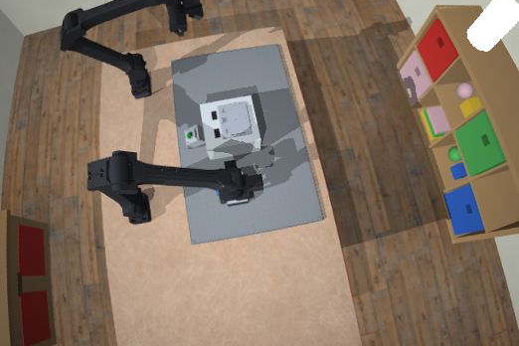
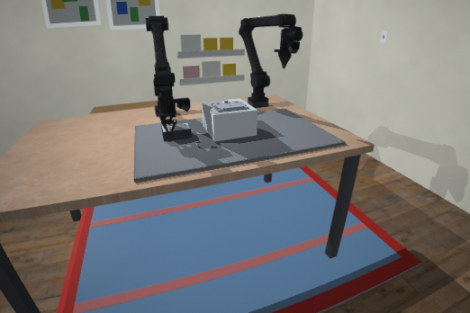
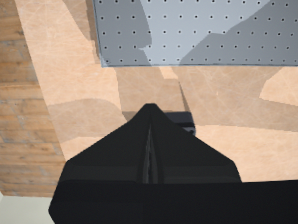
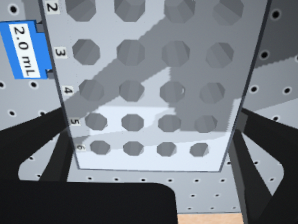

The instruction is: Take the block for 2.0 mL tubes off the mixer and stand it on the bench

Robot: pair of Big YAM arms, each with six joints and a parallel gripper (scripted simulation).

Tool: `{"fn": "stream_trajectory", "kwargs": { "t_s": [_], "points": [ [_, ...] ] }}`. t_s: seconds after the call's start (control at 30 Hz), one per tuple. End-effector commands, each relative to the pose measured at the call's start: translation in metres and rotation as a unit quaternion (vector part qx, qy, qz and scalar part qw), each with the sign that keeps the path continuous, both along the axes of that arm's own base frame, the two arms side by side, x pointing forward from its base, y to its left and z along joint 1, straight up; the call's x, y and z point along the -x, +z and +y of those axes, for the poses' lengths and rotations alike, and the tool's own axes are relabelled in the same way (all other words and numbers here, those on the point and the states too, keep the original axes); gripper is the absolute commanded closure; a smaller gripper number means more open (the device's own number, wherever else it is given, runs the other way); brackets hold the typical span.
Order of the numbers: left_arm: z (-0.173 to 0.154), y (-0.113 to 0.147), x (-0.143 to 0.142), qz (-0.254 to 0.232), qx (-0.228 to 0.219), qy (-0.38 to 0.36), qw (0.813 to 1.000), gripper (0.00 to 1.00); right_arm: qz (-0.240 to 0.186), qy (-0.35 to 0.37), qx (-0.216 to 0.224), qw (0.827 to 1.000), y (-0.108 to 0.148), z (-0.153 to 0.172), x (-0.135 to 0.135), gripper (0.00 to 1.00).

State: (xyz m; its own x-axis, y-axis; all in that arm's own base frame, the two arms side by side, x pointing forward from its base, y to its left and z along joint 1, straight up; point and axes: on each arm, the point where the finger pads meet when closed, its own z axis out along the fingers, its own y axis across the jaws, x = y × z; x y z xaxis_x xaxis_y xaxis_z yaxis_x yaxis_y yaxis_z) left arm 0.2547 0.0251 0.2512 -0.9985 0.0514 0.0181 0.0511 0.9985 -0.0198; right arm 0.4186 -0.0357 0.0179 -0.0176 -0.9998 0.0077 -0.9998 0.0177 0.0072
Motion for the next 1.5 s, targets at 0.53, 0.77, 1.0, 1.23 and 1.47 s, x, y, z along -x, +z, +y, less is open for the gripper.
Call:
{"fn": "stream_trajectory", "kwargs": {
  "t_s": [0.53, 0.77, 1.0, 1.23, 1.47],
  "points": [
    [0.002, 0.028, -0.019, -0.037, -0.004, -0.004, 0.999, 1.00, -0.035, -0.006, -0.002, 0.999, 0.018, -0.004, -0.026, 1.00],
    [0.002, 0.031, -0.020, -0.040, -0.005, -0.004, 0.999, 1.00, -0.033, -0.007, -0.002, 0.999, 0.017, -0.003, -0.024, 1.00],
    [0.002, 0.033, -0.021, -0.042, -0.005, -0.004, 0.999, 1.00, -0.033, -0.007, -0.002, 0.999, 0.017, -0.003, -0.024, 0.00],
    [0.001, 0.024, -0.017, -0.031, -0.004, -0.005, 1.000, 1.00, -0.033, -0.007, -0.002, 0.999, 0.017, -0.003, -0.024, 0.00],
    [0.001, 0.016, -0.012, -0.021, -0.003, -0.005, 1.000, 1.00, -0.033, -0.007, -0.002, 0.999, 0.017, -0.003, -0.024, 0.00]
  ]
}}
